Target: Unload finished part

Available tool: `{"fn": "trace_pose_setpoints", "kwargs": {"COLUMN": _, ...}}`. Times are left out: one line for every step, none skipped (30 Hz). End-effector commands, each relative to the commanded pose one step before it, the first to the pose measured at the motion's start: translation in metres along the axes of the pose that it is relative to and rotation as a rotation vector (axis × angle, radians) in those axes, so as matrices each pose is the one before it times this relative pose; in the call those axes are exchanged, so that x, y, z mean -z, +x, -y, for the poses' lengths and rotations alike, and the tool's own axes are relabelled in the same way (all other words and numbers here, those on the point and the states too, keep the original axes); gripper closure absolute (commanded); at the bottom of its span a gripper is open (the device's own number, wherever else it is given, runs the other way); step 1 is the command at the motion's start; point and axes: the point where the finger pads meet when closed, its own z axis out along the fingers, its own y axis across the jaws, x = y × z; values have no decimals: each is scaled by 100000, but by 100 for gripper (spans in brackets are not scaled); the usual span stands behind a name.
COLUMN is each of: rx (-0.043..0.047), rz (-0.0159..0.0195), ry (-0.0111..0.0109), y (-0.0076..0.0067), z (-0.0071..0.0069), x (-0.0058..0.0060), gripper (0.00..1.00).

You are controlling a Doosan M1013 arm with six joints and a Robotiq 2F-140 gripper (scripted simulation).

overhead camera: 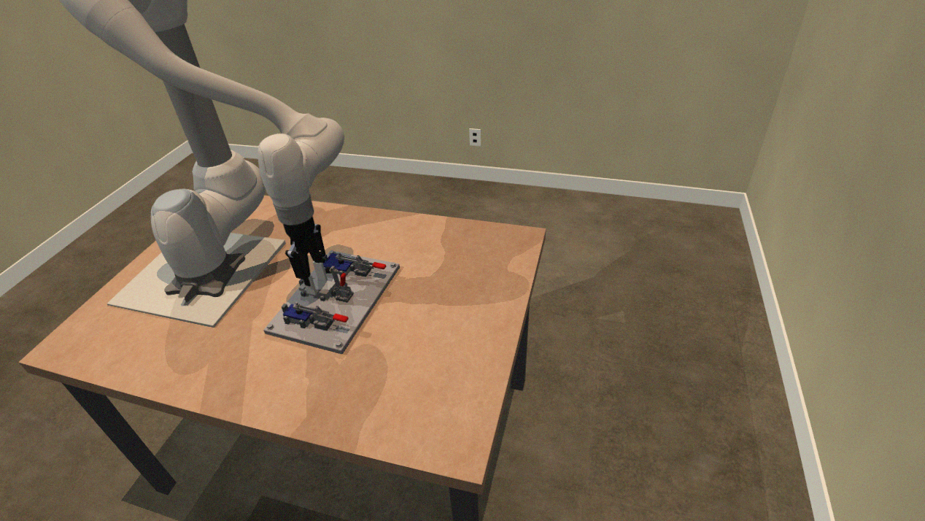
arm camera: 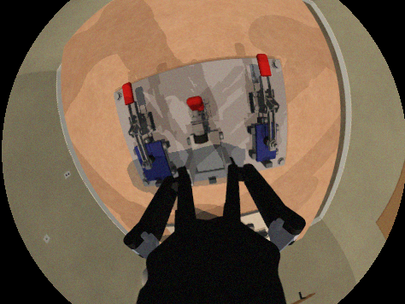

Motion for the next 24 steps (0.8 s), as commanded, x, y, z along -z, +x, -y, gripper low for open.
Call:
{"fn": "trace_pose_setpoints", "kwargs": {"rx": 3, "rz": 2, "ry": 19, "y": -2, "z": 4, "x": 229, "gripper": 100}}
{"fn": "trace_pose_setpoints", "kwargs": {"rx": 0, "rz": 0, "ry": 0, "y": 0, "z": 0, "x": 96, "gripper": 100}}
{"fn": "trace_pose_setpoints", "kwargs": {"rx": 0, "rz": 0, "ry": 0, "y": 0, "z": 0, "x": 100, "gripper": 100}}
{"fn": "trace_pose_setpoints", "kwargs": {"rx": 0, "rz": 0, "ry": 0, "y": 0, "z": 0, "x": 0, "gripper": 100}}
{"fn": "trace_pose_setpoints", "kwargs": {"rx": 0, "rz": 0, "ry": 0, "y": 0, "z": 0, "x": 0, "gripper": 100}}
{"fn": "trace_pose_setpoints", "kwargs": {"rx": 0, "rz": 0, "ry": 0, "y": 0, "z": 0, "x": 102, "gripper": 100}}
{"fn": "trace_pose_setpoints", "kwargs": {"rx": 0, "rz": 0, "ry": 0, "y": 0, "z": 0, "x": 105, "gripper": 100}}
{"fn": "trace_pose_setpoints", "kwargs": {"rx": 0, "rz": 0, "ry": 0, "y": 0, "z": 0, "x": 108, "gripper": 100}}
{"fn": "trace_pose_setpoints", "kwargs": {"rx": 0, "rz": 0, "ry": 0, "y": 0, "z": 0, "x": 110, "gripper": 100}}
{"fn": "trace_pose_setpoints", "kwargs": {"rx": 0, "rz": 0, "ry": 0, "y": 0, "z": 0, "x": 111, "gripper": 100}}
{"fn": "trace_pose_setpoints", "kwargs": {"rx": 0, "rz": 0, "ry": 0, "y": 0, "z": 0, "x": 112, "gripper": 100}}
{"fn": "trace_pose_setpoints", "kwargs": {"rx": 0, "rz": 0, "ry": 0, "y": 0, "z": 0, "x": 112, "gripper": 100}}
{"fn": "trace_pose_setpoints", "kwargs": {"rx": 0, "rz": 0, "ry": 0, "y": 0, "z": 0, "x": 113, "gripper": 100}}
{"fn": "trace_pose_setpoints", "kwargs": {"rx": 0, "rz": 0, "ry": 0, "y": 0, "z": 0, "x": 112, "gripper": 100}}
{"fn": "trace_pose_setpoints", "kwargs": {"rx": 0, "rz": 0, "ry": 0, "y": 0, "z": 0, "x": 110, "gripper": 100}}
{"fn": "trace_pose_setpoints", "kwargs": {"rx": 0, "rz": 0, "ry": 0, "y": 0, "z": 0, "x": 109, "gripper": 100}}
{"fn": "trace_pose_setpoints", "kwargs": {"rx": 0, "rz": 0, "ry": 0, "y": 0, "z": 0, "x": 108, "gripper": 100}}
{"fn": "trace_pose_setpoints", "kwargs": {"rx": 0, "rz": 0, "ry": 0, "y": 0, "z": 0, "x": 105, "gripper": 100}}
{"fn": "trace_pose_setpoints", "kwargs": {"rx": 0, "rz": 0, "ry": 0, "y": 0, "z": 0, "x": 101, "gripper": 100}}
{"fn": "trace_pose_setpoints", "kwargs": {"rx": 0, "rz": 0, "ry": 0, "y": 0, "z": 0, "x": 98, "gripper": 100}}
{"fn": "trace_pose_setpoints", "kwargs": {"rx": 0, "rz": 0, "ry": 0, "y": 0, "z": 0, "x": 0, "gripper": 100}}
{"fn": "trace_pose_setpoints", "kwargs": {"rx": 0, "rz": 0, "ry": 0, "y": 0, "z": 0, "x": 0, "gripper": 100}}
{"fn": "trace_pose_setpoints", "kwargs": {"rx": 0, "rz": 0, "ry": 0, "y": 0, "z": 0, "x": 95, "gripper": 100}}
{"fn": "trace_pose_setpoints", "kwargs": {"rx": 0, "rz": 0, "ry": 0, "y": 0, "z": 0, "x": 90, "gripper": 100}}
